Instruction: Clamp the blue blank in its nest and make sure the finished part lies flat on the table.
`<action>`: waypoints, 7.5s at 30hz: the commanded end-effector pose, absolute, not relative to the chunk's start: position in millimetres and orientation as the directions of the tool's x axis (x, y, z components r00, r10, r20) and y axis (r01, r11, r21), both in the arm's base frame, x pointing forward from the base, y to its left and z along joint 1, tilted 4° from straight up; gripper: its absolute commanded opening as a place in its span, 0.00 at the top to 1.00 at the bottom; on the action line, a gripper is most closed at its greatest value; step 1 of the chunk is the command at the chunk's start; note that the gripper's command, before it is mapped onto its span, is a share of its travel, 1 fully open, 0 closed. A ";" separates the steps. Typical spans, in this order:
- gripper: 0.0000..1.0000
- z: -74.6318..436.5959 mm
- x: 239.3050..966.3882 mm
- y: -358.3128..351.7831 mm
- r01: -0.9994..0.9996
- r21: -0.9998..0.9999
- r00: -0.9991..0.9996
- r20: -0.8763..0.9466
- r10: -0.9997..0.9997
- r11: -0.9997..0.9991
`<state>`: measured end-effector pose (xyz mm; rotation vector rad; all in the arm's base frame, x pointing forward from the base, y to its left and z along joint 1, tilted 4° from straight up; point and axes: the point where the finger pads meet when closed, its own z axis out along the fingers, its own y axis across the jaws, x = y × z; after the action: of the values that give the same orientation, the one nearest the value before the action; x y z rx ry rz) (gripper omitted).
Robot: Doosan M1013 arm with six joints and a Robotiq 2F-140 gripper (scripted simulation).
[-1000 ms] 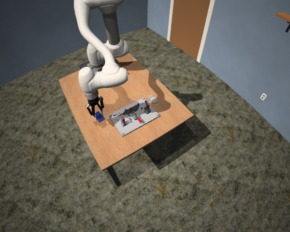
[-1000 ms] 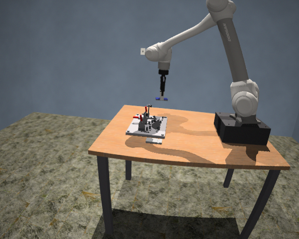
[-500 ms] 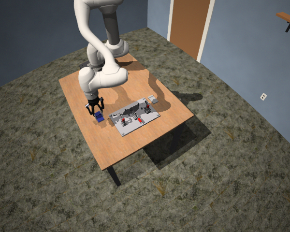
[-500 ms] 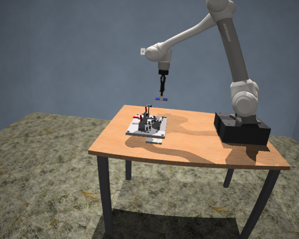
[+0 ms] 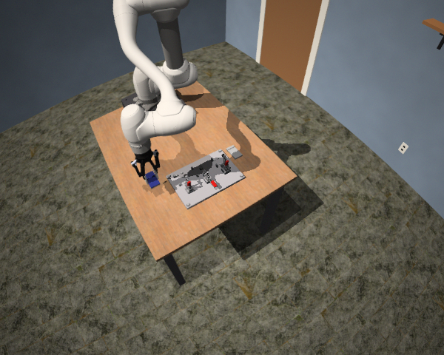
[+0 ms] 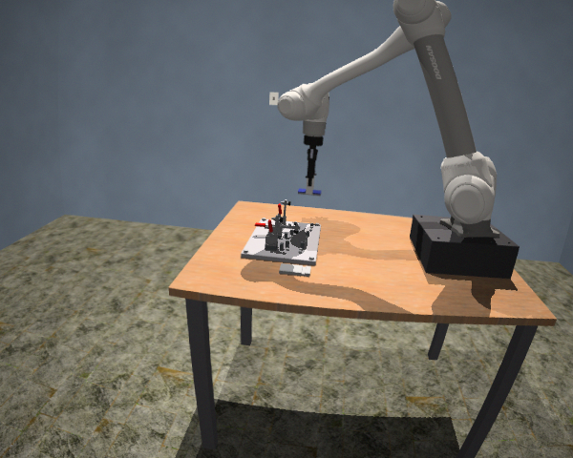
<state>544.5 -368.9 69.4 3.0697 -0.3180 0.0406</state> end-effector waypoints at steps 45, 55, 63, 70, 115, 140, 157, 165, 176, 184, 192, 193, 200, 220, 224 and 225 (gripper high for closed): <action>1.00 50.0 543.6 -369.7 -0.205 0.052 0.978 0.032 -0.204 -0.977; 1.00 49.8 543.9 -368.6 -0.205 0.052 0.978 0.032 -0.204 -0.977; 1.00 48.8 545.9 -359.8 -0.205 0.052 0.978 0.032 -0.204 -0.977; 1.00 46.0 551.3 -335.9 -0.205 0.052 0.978 0.032 -0.204 -0.977; 1.00 31.9 578.0 -217.4 -0.205 0.052 0.978 0.032 -0.204 -0.977; 1.00 27.1 578.4 -217.7 -0.206 0.052 0.978 0.032 -0.204 -0.977; 1.00 2.8 580.5 -219.5 -0.206 0.052 0.978 0.032 -0.204 -0.977; 1.00 2.0 580.6 -219.5 -0.206 0.052 0.978 0.032 -0.204 -0.977; 1.00 2.0 580.6 -219.5 -0.206 0.052 0.978 0.032 -0.204 -0.977; 1.00 -1.3 580.7 -219.7 -0.206 0.052 0.978 0.032 -0.204 -0.977; 1.00 -8.8 580.8 -220.1 -0.206 0.052 0.978 0.032 -0.204 -0.977; 1.00 -8.8 580.8 -220.1 -0.206 0.052 0.978 0.032 -0.204 -0.977; 1.00 -17.0 581.0 -220.6 -0.206 0.052 0.978 0.032 -0.204 -0.977; 1.00 -21.9 581.1 -220.9 -0.206 0.052 0.978 0.032 -0.204 -0.977; 1.00 -21.9 581.1 -220.9 -0.206 0.052 0.978 0.032 -0.204 -0.977; 1.00 -22.0 581.1 -220.9 -0.206 0.052 0.978 0.032 -0.204 -0.977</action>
<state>581.1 -221.0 -22.1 3.0697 -0.3180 0.0407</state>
